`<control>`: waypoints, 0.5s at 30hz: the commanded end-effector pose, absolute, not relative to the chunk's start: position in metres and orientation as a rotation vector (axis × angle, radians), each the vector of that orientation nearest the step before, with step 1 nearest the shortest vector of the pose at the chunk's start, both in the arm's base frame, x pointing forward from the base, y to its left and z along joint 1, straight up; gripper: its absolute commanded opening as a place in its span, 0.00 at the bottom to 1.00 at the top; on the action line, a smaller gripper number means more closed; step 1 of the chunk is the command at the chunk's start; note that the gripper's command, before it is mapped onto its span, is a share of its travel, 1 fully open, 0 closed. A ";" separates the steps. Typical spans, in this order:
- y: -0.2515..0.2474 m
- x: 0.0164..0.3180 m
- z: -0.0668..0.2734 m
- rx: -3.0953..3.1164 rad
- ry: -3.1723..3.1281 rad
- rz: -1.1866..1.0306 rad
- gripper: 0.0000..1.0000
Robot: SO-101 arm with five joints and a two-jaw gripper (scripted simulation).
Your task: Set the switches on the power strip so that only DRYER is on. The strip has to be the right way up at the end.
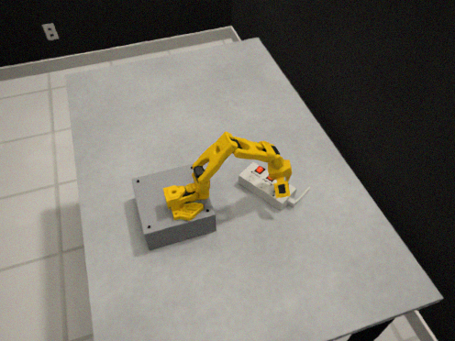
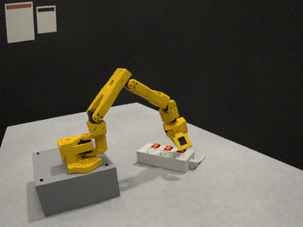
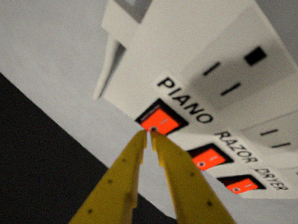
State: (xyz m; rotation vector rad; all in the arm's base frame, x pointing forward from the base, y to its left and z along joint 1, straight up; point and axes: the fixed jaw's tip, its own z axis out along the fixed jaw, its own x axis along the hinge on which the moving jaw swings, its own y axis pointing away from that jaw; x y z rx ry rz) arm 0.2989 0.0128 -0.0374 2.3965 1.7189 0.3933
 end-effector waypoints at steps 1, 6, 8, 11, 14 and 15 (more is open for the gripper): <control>0.006 0.274 -0.069 2.474 1.755 0.230 0.00; 0.006 0.273 -0.071 2.474 1.753 0.230 0.00; 0.006 0.273 -0.071 2.474 1.753 0.230 0.00; 0.006 0.273 -0.071 2.474 1.753 0.230 0.00; 0.006 0.274 -0.070 2.474 1.754 0.230 0.00; 0.006 0.274 -0.070 2.474 1.754 0.230 0.00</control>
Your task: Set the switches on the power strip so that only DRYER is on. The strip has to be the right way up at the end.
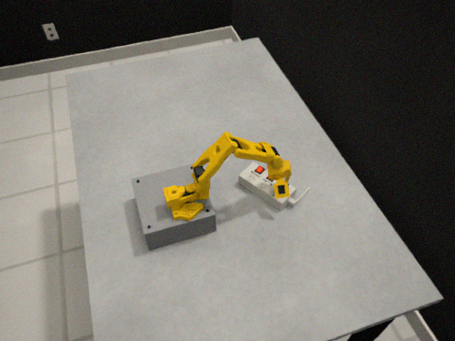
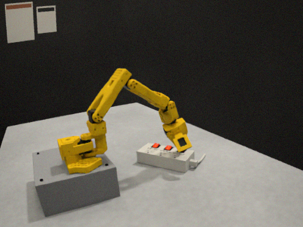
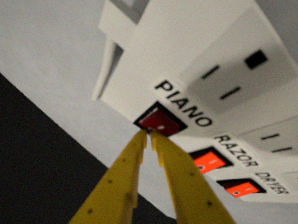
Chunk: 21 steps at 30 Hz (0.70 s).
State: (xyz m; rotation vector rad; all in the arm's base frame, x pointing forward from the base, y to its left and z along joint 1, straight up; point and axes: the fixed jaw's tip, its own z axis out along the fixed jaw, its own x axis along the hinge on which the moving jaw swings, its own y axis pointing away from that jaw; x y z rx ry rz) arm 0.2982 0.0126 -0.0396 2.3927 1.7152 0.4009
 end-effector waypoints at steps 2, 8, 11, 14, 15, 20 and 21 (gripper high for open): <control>0.006 0.276 -0.067 2.474 1.754 0.230 0.00; 0.007 0.284 -0.054 2.472 1.758 0.231 0.00; 0.007 0.288 -0.047 2.471 1.759 0.231 0.00; 0.008 0.291 -0.041 2.470 1.760 0.231 0.00; 0.008 0.292 -0.038 2.469 1.761 0.231 0.00; 0.009 0.296 -0.026 2.468 1.764 0.231 0.00; 0.009 0.297 -0.024 2.467 1.764 0.231 0.00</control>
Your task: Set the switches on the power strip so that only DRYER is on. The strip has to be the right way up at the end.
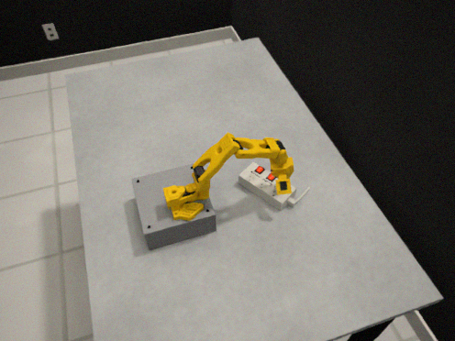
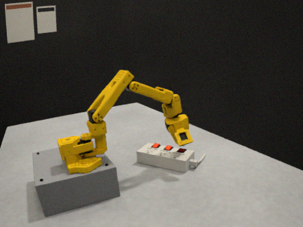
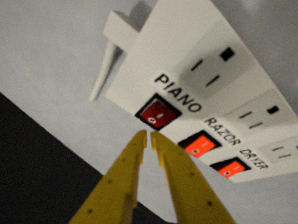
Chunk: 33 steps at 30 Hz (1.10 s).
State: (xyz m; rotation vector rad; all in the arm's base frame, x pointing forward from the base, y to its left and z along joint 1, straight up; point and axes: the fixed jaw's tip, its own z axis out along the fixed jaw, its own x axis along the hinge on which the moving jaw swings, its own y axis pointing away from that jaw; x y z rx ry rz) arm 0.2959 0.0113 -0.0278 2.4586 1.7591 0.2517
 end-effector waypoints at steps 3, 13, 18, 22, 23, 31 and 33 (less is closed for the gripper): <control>0.009 0.298 -0.022 2.467 1.765 0.231 0.00; 0.009 0.298 -0.021 2.467 1.765 0.231 0.00; 0.009 0.298 -0.021 2.467 1.765 0.231 0.00; 0.009 0.298 -0.021 2.467 1.765 0.231 0.00; 0.009 0.298 -0.021 2.467 1.765 0.231 0.00; 0.012 0.297 -0.021 2.465 1.779 0.219 0.00; 0.014 0.295 -0.021 2.463 1.795 0.206 0.00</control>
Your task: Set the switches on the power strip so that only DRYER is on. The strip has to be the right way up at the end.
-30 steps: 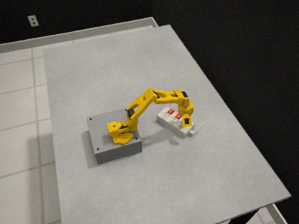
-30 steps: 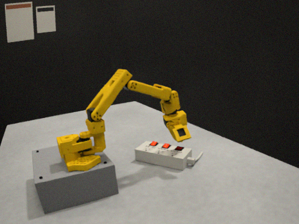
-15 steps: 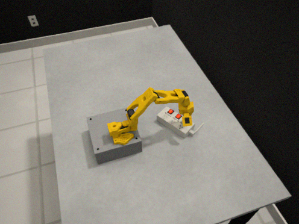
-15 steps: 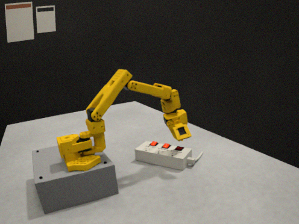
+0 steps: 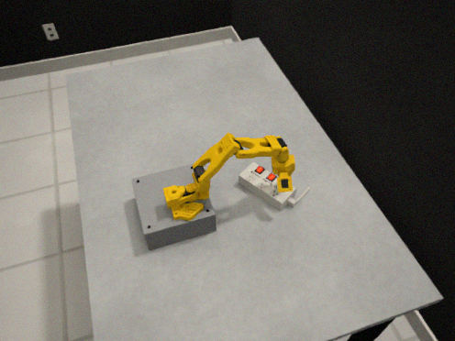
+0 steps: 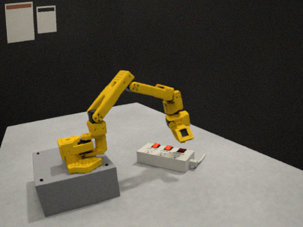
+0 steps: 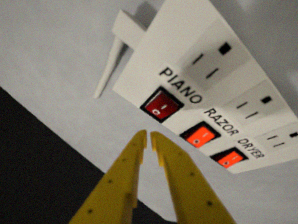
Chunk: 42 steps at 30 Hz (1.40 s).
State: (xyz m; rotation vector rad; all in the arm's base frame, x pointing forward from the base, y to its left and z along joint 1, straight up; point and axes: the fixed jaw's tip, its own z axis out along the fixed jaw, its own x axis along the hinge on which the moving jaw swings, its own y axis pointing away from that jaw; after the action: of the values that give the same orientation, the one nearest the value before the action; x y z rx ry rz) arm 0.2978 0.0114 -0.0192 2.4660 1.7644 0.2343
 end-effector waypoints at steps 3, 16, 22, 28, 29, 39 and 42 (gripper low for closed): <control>0.020 0.293 -0.022 2.458 1.830 0.176 0.00; 0.044 0.278 -0.022 2.423 1.978 0.038 0.00; 0.049 0.275 -0.021 2.413 2.006 0.010 0.00; 0.049 0.275 -0.021 2.413 2.006 0.009 0.00; 0.049 0.275 -0.021 2.413 2.006 0.009 0.00; 0.049 0.275 -0.021 2.413 2.006 0.009 0.00; 0.049 0.275 -0.021 2.413 2.006 0.009 0.00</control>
State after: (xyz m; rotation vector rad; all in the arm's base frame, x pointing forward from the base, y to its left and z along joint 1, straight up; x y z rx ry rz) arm 0.2766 0.0458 -0.0196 2.4252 1.9811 0.0247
